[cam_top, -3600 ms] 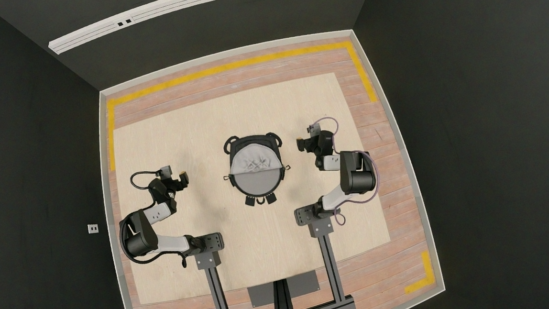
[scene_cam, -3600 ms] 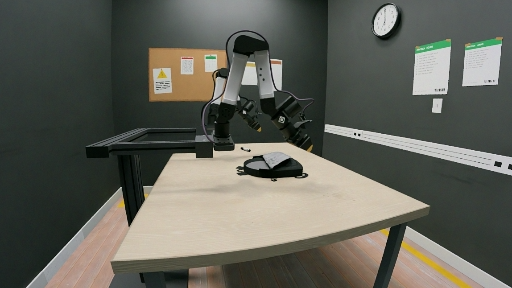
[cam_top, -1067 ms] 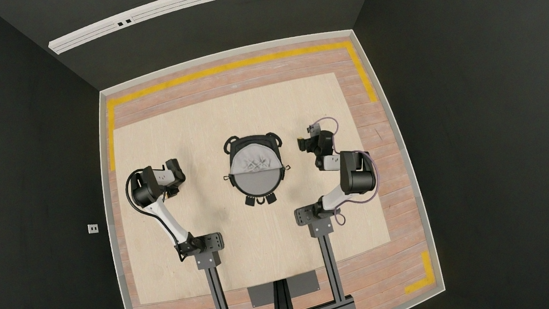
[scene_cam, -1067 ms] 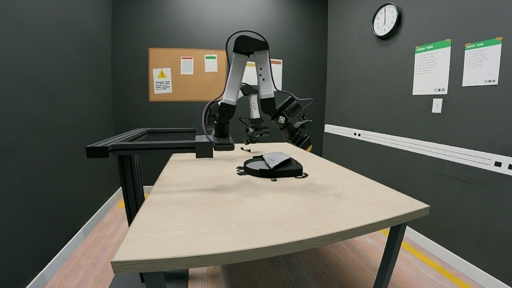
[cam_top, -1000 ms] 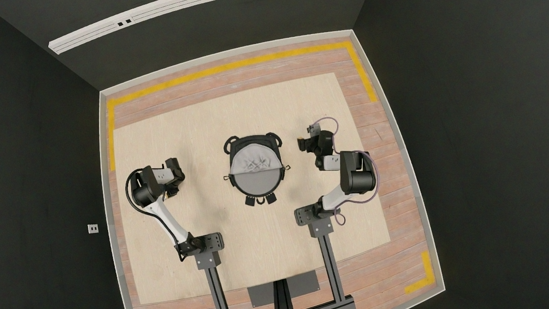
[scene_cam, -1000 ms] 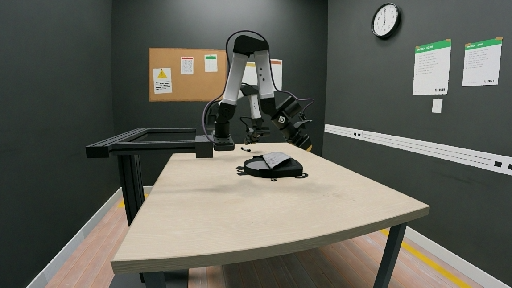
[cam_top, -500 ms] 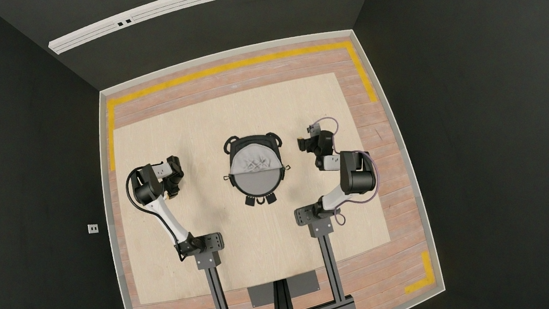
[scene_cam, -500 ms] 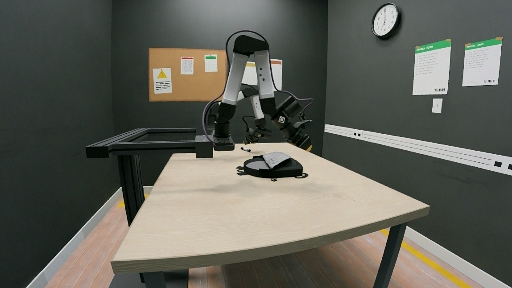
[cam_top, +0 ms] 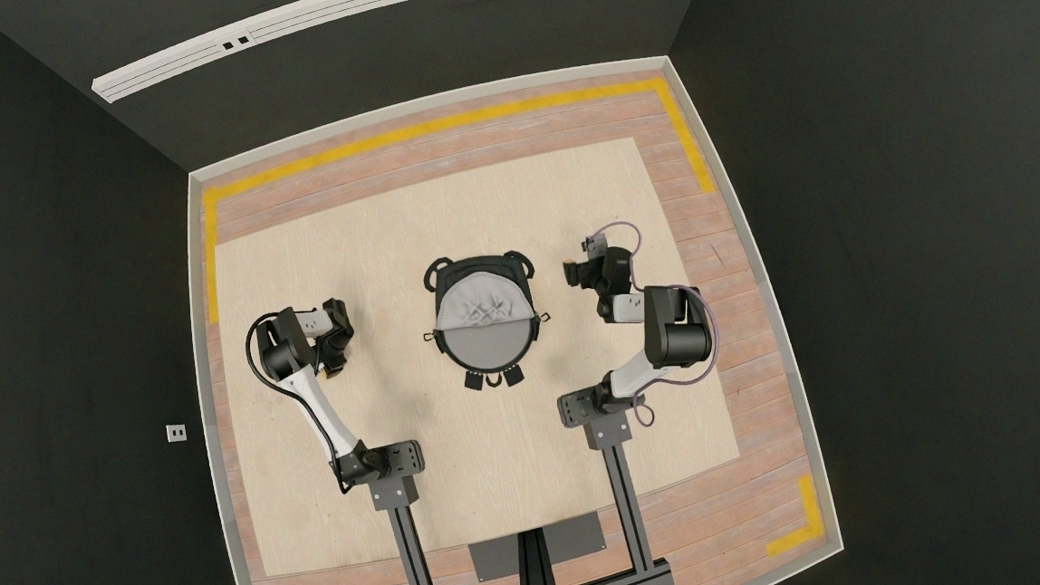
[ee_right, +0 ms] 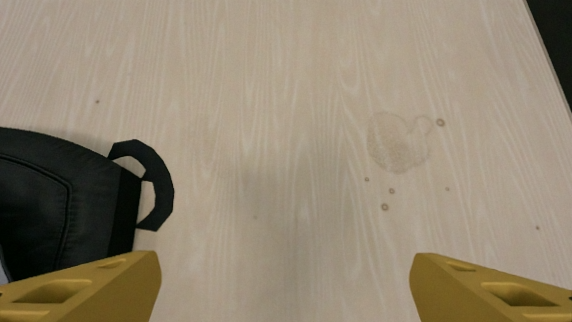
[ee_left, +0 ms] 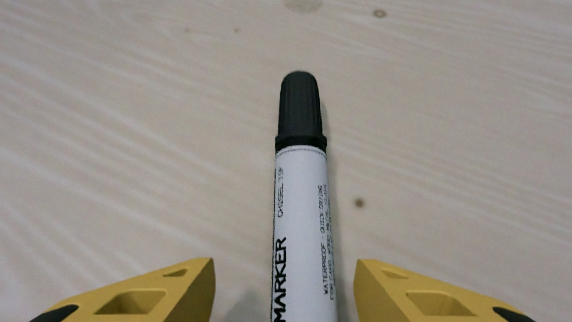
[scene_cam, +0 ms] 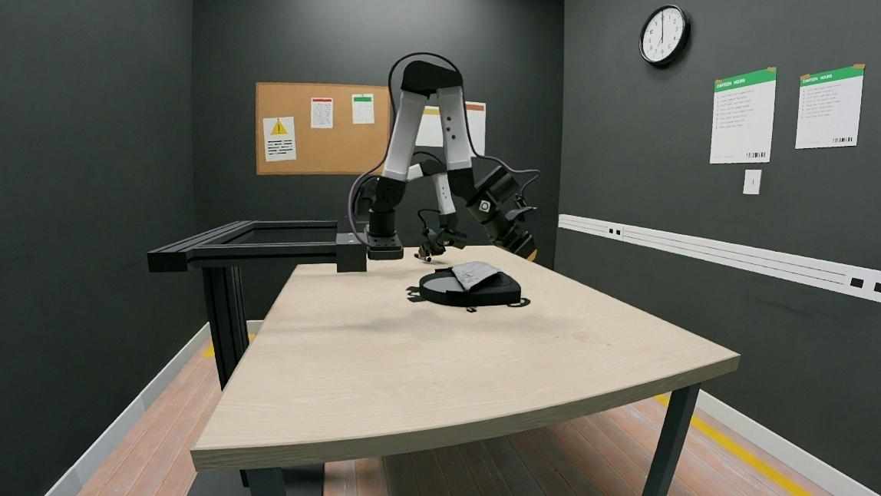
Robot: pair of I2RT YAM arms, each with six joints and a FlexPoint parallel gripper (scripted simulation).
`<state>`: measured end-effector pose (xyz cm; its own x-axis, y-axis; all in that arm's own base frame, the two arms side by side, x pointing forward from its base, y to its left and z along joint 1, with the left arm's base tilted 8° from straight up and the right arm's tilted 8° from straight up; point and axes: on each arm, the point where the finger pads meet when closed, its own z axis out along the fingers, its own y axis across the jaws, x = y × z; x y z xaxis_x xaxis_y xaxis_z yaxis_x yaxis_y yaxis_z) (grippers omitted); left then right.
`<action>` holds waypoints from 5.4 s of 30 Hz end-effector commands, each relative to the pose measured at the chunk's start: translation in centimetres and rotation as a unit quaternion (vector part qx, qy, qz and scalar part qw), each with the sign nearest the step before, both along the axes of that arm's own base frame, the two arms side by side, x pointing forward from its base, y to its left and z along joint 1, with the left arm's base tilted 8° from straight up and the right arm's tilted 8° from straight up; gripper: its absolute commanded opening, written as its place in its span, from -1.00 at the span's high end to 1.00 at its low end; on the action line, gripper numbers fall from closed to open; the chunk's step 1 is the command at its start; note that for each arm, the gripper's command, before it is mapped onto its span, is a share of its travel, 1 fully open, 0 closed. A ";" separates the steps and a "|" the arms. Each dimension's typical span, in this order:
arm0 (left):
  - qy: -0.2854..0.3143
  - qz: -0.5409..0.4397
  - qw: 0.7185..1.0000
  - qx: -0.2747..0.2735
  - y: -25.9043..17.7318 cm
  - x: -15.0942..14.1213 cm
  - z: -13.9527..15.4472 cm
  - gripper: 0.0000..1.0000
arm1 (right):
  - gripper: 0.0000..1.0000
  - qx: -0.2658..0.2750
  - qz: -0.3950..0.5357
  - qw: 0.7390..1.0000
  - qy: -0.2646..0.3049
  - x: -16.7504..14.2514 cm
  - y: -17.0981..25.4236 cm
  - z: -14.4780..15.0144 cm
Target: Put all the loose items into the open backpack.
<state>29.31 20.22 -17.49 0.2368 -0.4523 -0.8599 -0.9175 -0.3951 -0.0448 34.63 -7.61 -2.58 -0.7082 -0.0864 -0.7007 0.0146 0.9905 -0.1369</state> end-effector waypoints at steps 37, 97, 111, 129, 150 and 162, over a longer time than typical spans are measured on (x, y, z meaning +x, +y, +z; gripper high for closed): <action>-0.013 -0.003 1.000 0.004 0.5 1.7 -0.7 0.52 | -0.80 -0.002 0.002 1.000 -0.008 0.4 0.0 0.4; -0.017 -0.052 0.998 0.005 -3.1 1.6 15.2 0.69 | -0.80 -0.002 0.002 1.000 -0.008 0.4 0.0 0.4; 0.054 -0.313 0.948 -0.031 -11.8 -3.3 13.4 0.69 | -0.80 -0.002 0.002 1.000 -0.008 0.4 0.0 0.4; 0.128 -0.570 0.810 -0.059 -21.0 -8.5 11.8 0.69 | -0.80 -0.002 0.002 1.000 -0.008 0.4 0.0 0.4; 0.195 -0.808 0.549 -0.086 -32.1 -14.9 10.3 0.69 | -0.80 -0.002 0.002 1.000 -0.008 0.4 0.0 0.4; 0.229 -0.910 0.334 -0.095 -39.7 -19.0 9.2 0.69 | -0.80 -0.002 0.002 1.000 -0.008 0.4 0.0 0.4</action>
<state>11.20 -15.95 -8.02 -0.7436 0.3839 -0.5474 0.3289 0.9228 0.2005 34.63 -7.61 -2.58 -0.7082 -0.0864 -0.7007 0.0146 0.9905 -0.1369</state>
